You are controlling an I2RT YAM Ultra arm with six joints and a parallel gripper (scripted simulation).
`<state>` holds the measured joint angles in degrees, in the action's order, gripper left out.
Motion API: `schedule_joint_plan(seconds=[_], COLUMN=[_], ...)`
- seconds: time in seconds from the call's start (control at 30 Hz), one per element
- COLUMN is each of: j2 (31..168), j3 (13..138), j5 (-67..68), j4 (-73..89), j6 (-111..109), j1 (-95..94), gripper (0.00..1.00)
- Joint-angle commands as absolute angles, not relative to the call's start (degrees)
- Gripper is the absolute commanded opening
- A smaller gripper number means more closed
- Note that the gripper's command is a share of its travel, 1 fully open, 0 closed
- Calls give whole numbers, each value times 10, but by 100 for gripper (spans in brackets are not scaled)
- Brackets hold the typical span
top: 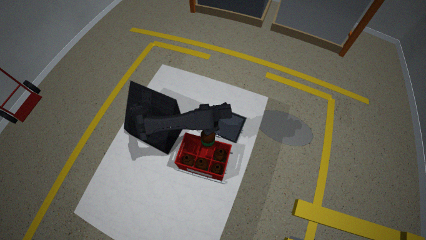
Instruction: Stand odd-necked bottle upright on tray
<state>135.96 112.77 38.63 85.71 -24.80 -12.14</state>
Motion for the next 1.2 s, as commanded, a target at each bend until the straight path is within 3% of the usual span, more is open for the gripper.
schedule_joint_plan(seconds=[0.0, 1.17], j2=[1368, 1469], j3=[1150, 1225], j5=[379, 363], j4=[850, 869], j6=[-237, -180], j1=[-146, -194], gripper=[0, 0])
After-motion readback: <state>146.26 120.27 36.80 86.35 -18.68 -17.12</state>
